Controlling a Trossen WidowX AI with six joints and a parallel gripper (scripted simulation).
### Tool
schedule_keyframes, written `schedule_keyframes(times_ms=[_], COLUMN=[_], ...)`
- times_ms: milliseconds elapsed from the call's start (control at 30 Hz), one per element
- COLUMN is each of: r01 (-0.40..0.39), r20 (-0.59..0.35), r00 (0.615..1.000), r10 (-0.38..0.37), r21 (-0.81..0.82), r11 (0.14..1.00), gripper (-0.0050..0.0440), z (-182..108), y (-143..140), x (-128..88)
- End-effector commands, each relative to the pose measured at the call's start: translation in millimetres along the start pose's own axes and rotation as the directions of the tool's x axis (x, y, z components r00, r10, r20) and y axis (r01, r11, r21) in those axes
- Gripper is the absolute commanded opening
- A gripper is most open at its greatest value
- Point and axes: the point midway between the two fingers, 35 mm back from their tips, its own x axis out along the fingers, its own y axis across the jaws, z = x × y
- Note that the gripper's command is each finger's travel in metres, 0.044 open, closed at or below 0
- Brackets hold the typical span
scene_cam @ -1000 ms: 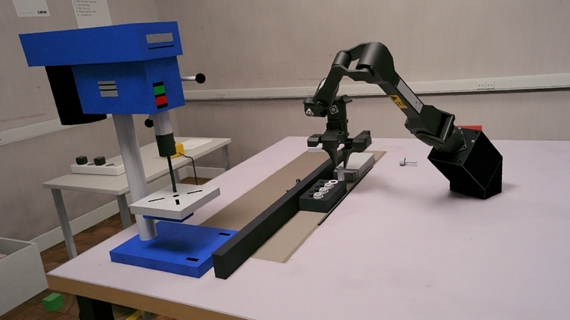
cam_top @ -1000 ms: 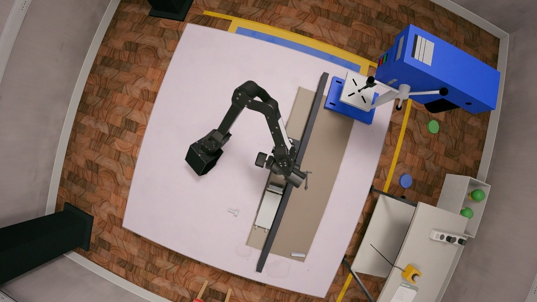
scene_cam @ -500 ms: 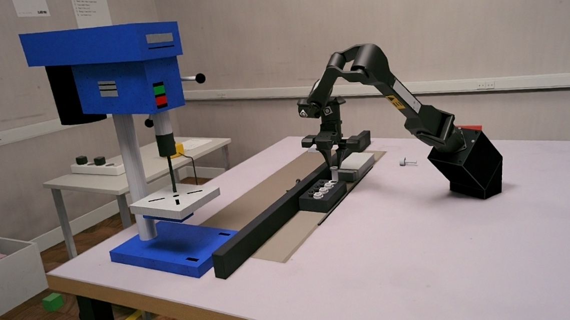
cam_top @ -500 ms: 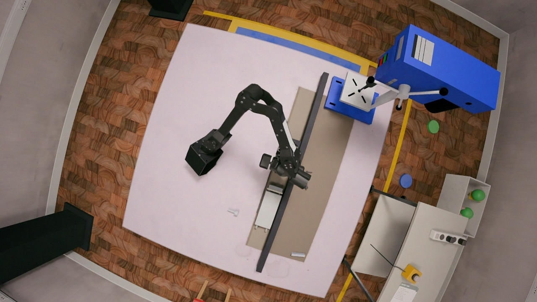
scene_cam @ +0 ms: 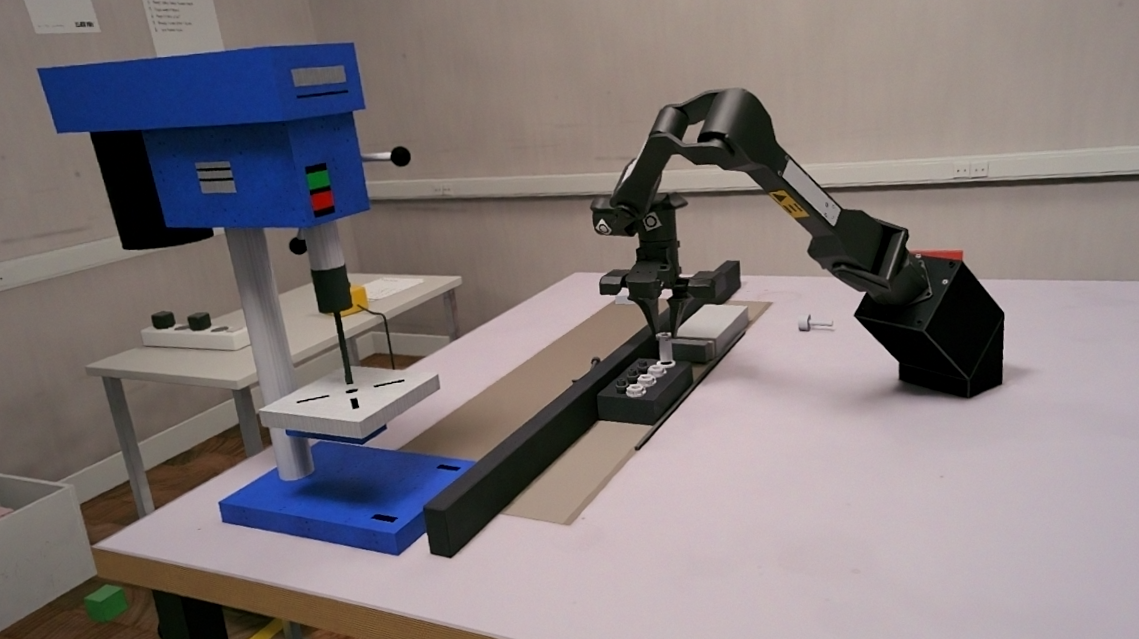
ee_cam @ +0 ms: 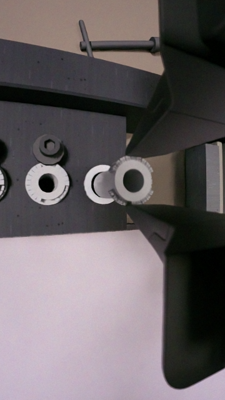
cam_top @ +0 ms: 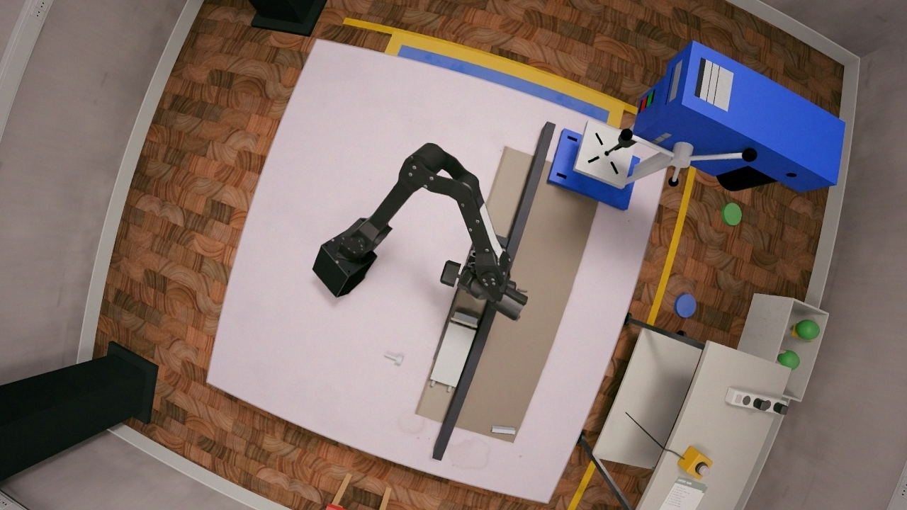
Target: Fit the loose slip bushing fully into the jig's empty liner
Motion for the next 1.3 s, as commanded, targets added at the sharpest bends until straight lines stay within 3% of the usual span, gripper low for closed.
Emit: schedule_keyframes(times_ms=[0,1267], r01=[0.009,0.009], r20=[-0.003,-0.003], r00=[1.000,1.000], r10=[-0.010,-0.009], r21=[-0.009,-0.009], r11=[1.000,1.000], gripper=[-0.0050,-0.0050], z=[2.0,1.6], y=[-3.2,-2.2], x=[-2.7,-3.0])
